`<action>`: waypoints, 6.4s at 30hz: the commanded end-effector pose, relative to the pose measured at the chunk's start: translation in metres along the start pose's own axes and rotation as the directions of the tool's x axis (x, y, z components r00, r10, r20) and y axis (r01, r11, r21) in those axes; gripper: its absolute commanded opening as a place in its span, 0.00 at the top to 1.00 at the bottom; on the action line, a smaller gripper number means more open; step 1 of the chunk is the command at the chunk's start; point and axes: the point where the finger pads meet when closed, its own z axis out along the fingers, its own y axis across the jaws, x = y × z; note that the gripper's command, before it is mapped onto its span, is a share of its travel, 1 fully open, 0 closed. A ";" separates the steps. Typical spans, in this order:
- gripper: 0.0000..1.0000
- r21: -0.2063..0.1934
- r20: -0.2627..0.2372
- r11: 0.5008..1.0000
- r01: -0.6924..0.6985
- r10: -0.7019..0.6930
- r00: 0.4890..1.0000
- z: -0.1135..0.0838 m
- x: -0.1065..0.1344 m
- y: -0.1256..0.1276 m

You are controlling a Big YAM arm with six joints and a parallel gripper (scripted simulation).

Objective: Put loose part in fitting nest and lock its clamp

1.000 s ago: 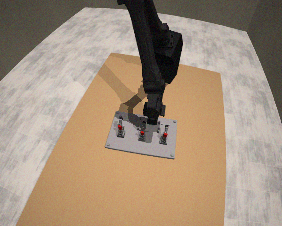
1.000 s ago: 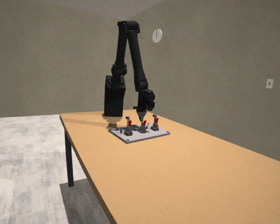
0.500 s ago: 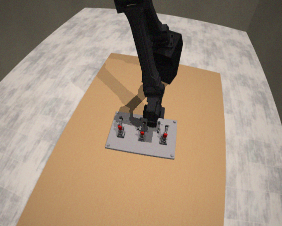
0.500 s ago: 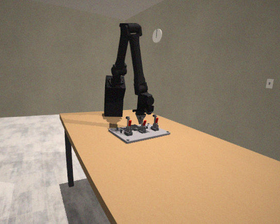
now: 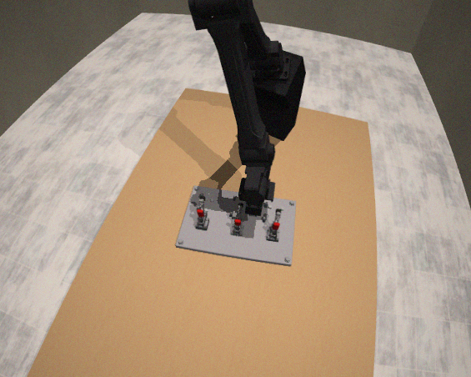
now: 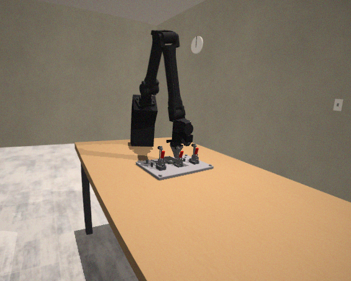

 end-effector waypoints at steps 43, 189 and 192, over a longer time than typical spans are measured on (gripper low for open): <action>1.00 0.002 0.009 1.000 0.001 -0.001 1.000 0.011 -0.005 -0.002; 0.55 0.002 0.015 1.000 -0.019 0.019 1.000 -0.181 -0.018 0.007; 0.55 0.004 0.014 1.000 -0.022 0.022 1.000 -0.181 -0.018 0.005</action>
